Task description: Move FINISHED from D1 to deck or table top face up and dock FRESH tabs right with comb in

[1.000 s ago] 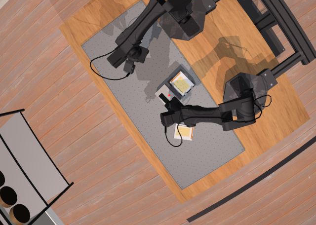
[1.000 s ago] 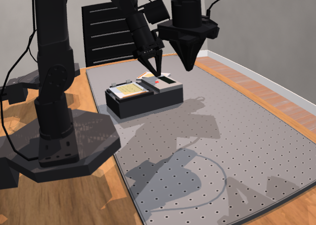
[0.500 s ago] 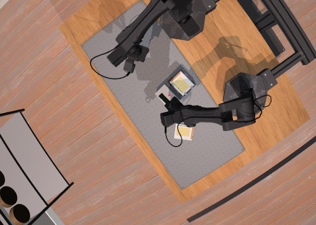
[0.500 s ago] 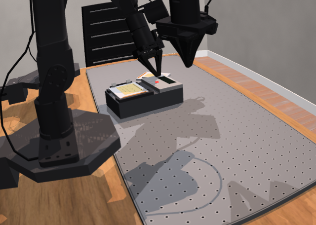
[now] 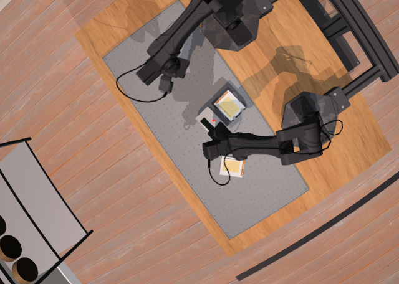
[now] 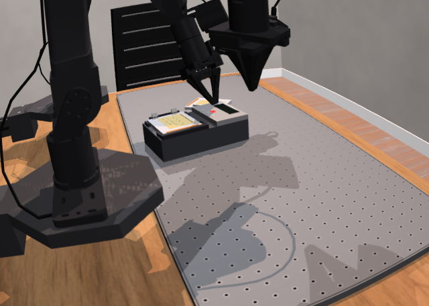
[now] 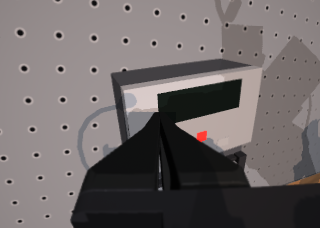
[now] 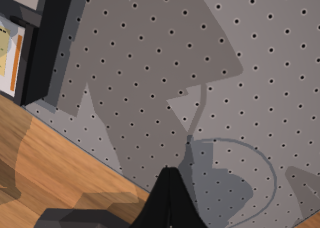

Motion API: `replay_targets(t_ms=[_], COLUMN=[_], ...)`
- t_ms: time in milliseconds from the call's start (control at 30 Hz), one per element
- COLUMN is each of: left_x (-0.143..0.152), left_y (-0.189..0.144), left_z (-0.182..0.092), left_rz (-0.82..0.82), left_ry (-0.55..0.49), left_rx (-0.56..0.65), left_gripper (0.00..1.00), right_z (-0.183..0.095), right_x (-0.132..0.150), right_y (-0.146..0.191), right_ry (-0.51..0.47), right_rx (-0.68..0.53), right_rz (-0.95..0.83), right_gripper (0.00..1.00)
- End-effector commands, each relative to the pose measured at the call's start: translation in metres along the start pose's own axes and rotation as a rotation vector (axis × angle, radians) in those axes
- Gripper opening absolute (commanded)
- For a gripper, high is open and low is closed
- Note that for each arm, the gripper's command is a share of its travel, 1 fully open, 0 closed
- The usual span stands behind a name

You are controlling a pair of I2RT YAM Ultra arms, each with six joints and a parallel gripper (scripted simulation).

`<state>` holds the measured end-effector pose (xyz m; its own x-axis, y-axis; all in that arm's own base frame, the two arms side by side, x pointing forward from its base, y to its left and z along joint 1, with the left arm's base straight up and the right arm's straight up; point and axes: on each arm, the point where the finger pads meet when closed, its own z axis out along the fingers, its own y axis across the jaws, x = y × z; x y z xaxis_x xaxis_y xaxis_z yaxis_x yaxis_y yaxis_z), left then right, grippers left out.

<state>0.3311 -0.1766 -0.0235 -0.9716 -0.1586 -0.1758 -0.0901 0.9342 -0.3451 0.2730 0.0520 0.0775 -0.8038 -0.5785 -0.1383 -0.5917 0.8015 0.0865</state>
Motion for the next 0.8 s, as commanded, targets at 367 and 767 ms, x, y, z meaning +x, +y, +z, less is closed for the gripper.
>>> replay_targets(t_ms=[367,767], left_x=[0.051,0.051], left_y=[0.052,0.052], left_z=[0.026,0.026], left_rz=[-0.04,-0.04], left_ry=[0.143,0.143], left_rx=[-0.173,-0.173], left_gripper=[0.0,0.0], right_z=[0.006,0.022], right_x=[-0.048,-0.064], right_y=[0.05,0.085], right_ry=[-0.124,-0.199], right_rx=[-0.1,-0.126], right_rz=[-0.418,-0.54], right_gripper=[0.0,0.0])
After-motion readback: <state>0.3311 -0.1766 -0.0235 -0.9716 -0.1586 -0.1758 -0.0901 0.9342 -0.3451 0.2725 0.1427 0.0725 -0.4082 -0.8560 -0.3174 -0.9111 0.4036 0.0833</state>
